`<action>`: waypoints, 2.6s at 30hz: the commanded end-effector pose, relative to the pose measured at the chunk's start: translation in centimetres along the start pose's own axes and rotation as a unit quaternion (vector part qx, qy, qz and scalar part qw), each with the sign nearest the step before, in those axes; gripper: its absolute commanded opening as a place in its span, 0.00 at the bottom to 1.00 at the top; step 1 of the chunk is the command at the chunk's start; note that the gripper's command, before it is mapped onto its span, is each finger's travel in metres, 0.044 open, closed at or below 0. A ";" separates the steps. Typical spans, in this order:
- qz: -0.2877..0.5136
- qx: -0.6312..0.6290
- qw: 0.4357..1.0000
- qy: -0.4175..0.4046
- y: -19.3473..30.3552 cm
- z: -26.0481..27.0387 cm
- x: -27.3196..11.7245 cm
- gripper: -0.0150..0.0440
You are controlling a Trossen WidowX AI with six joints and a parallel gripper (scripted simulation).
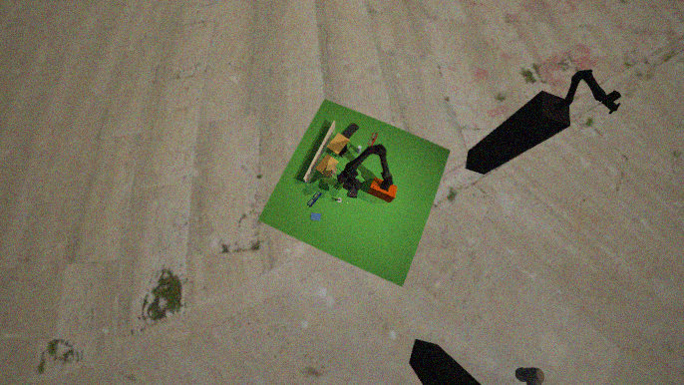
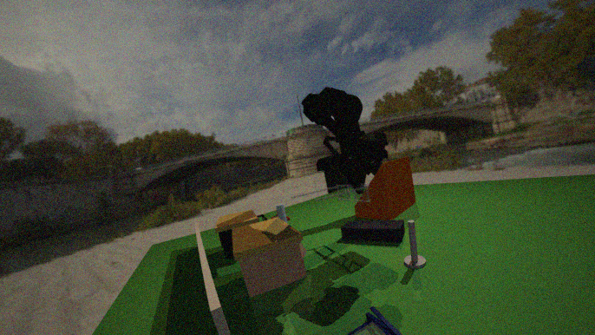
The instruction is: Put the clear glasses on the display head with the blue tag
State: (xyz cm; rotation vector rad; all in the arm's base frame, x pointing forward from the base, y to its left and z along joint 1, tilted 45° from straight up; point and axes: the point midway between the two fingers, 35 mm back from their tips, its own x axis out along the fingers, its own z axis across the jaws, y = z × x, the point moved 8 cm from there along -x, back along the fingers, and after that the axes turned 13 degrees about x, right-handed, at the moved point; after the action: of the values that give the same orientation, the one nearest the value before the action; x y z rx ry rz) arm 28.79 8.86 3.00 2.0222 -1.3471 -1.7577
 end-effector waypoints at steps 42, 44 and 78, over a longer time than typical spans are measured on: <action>0.018 0.012 1.000 -0.006 -1.4 0.5 4.7 0.25; 0.018 0.012 1.000 -0.006 -1.4 0.5 4.8 0.25; 0.018 0.012 1.000 -0.005 -1.3 -0.9 6.3 0.25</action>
State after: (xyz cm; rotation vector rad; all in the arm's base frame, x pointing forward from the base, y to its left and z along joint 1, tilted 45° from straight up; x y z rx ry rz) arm 29.12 5.09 -2.24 1.9877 -1.4053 -1.7561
